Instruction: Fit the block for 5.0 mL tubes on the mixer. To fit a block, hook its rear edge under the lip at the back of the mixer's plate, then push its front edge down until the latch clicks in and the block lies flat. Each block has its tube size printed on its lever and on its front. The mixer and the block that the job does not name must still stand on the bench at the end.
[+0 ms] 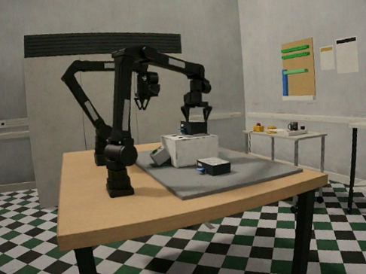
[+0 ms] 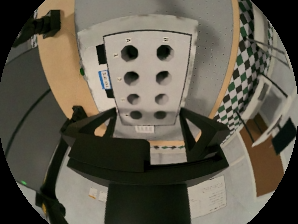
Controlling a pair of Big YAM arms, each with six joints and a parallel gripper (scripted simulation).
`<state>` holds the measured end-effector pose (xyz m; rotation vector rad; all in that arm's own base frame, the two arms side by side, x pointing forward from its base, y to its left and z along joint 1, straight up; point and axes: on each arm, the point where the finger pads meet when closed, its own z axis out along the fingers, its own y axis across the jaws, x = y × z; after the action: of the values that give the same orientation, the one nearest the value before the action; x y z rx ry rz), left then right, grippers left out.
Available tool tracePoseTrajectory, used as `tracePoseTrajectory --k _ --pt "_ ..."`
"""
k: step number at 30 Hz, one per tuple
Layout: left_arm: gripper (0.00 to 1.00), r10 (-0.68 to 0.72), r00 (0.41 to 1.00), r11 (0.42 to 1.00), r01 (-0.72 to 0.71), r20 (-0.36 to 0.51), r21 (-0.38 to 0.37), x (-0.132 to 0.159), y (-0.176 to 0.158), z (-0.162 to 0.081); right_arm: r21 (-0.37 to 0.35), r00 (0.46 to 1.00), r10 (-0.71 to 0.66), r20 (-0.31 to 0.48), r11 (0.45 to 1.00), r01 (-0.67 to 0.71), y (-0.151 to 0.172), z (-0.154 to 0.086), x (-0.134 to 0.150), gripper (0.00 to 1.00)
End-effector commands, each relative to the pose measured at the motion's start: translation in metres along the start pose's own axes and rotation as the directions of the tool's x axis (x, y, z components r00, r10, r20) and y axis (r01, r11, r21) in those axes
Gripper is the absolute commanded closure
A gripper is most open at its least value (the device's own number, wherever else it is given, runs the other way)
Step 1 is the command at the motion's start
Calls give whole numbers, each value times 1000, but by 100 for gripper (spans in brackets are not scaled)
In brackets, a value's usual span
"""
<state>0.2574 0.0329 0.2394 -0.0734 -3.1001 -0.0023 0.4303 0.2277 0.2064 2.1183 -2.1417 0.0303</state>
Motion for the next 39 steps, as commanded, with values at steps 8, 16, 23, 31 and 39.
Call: tracePoseTrajectory --k 8,16,23,31,39 --pt "0 -9 1000 1000 9 25 -1 -4 2 -10 27 1000 21 17 999 -21 -17 -30 -5 0" --pt "0 -9 1000 1000 9 2 2 1 1 -1 59 999 22 37 998 -24 -13 -50 -1 0" --pt "0 -9 1000 1000 9 -4 3 3 0 1 64 999 21 40 998 -24 -8 -61 2 0" --pt "0 -8 1000 1000 8 7 1 0 1 -4 48 1000 5 30 999 -7 -12 -68 1 0" --pt "0 -8 999 1000 9 38 -4 -7 2 -16 42 1000 8 27 999 -9 -21 -65 0 0"
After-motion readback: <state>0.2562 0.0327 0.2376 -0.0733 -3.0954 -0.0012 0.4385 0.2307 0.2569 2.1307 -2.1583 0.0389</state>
